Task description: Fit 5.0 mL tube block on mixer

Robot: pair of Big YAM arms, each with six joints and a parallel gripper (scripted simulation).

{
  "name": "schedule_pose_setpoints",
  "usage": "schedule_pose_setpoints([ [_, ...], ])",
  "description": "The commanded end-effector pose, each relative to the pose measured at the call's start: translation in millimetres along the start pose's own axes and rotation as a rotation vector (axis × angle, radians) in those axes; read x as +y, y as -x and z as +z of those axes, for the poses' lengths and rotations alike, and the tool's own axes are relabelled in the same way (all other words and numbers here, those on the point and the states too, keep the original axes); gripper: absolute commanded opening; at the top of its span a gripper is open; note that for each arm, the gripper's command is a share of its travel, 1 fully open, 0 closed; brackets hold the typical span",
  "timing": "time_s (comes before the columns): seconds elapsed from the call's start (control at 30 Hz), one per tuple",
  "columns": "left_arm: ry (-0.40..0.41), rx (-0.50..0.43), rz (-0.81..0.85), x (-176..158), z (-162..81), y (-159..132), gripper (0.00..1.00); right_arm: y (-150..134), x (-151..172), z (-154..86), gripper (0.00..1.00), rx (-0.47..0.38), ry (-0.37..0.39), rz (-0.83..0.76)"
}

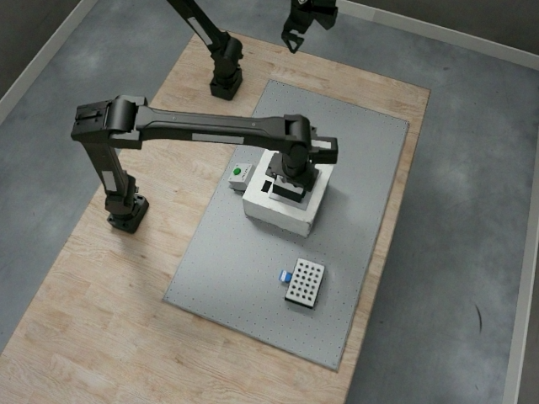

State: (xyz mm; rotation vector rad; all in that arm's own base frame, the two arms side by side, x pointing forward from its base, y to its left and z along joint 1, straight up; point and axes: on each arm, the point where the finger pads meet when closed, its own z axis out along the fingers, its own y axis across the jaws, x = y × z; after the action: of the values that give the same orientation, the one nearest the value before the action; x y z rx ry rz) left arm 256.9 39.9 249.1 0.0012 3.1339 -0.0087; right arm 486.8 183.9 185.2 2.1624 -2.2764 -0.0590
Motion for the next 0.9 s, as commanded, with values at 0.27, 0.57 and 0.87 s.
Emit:
schedule_pose_setpoints([
  [0.27,0.008,-0.063,0.003,0.1,-23.9,14.7,1.0,17.0,-23.4,-77.9,0.0,-0.075,-0.152,-0.007],
  [0.57,0.009,-0.069,0.003,0.4,-26.7,16.0,1.0,19.1,-26.8,-81.8,0.0,-0.086,-0.177,-0.009],
  [0.87,0.007,-0.058,0.003,0.1,-22.6,13.5,1.0,17.1,-20.2,-86.1,0.0,-0.081,-0.164,-0.011],
])
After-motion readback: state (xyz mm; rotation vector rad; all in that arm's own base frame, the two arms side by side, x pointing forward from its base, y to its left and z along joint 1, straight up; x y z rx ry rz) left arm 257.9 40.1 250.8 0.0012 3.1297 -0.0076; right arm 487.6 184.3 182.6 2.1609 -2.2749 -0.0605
